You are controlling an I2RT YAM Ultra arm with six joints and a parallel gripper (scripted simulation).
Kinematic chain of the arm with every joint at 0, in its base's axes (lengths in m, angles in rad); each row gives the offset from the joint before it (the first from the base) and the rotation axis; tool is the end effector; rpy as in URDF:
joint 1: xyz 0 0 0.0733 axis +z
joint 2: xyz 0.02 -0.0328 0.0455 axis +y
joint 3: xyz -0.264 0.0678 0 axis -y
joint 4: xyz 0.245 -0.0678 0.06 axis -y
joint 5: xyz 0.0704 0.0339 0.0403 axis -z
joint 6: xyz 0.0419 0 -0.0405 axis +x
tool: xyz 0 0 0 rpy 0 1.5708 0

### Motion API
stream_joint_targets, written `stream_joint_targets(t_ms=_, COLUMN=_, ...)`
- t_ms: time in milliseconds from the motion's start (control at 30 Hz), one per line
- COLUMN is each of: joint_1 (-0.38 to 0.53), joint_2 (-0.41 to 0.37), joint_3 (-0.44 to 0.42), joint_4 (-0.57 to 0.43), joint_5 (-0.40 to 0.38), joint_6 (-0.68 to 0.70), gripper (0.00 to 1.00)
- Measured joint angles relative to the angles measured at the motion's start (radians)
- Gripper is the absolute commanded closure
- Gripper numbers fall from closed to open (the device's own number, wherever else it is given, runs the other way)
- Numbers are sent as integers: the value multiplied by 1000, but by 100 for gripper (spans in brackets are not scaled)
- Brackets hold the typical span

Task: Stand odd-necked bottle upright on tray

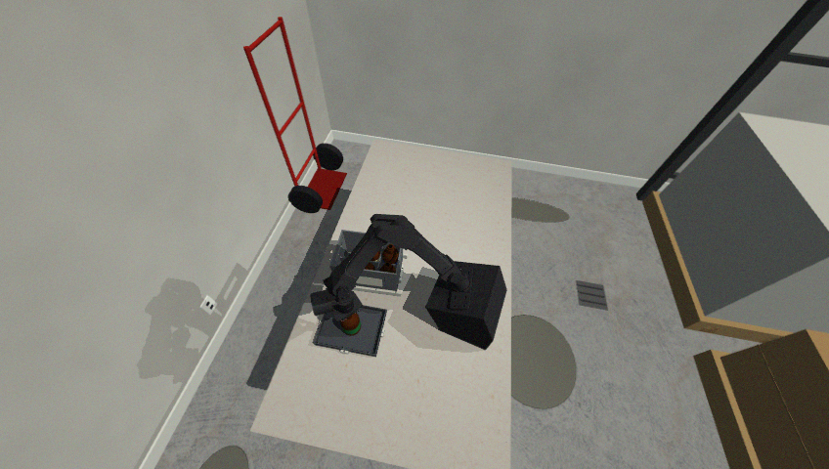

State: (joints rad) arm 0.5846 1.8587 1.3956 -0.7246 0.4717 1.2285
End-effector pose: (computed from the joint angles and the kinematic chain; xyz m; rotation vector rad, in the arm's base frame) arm 0.3277 0.1953 0.2162 0.9162 2.3725 0.0115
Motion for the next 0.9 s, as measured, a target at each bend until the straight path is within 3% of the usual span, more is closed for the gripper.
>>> stream_joint_targets(t_ms=433, joint_1=0, joint_2=0, joint_3=0, joint_4=0, joint_5=0, joint_6=0, gripper=100)
stream_joint_targets(t_ms=467, joint_1=0, joint_2=0, joint_3=0, joint_4=0, joint_5=0, joint_6=0, gripper=0)
stream_joint_targets(t_ms=900, joint_1=0, joint_2=-1, joint_3=0, joint_4=0, joint_5=0, joint_6=0, gripper=0)
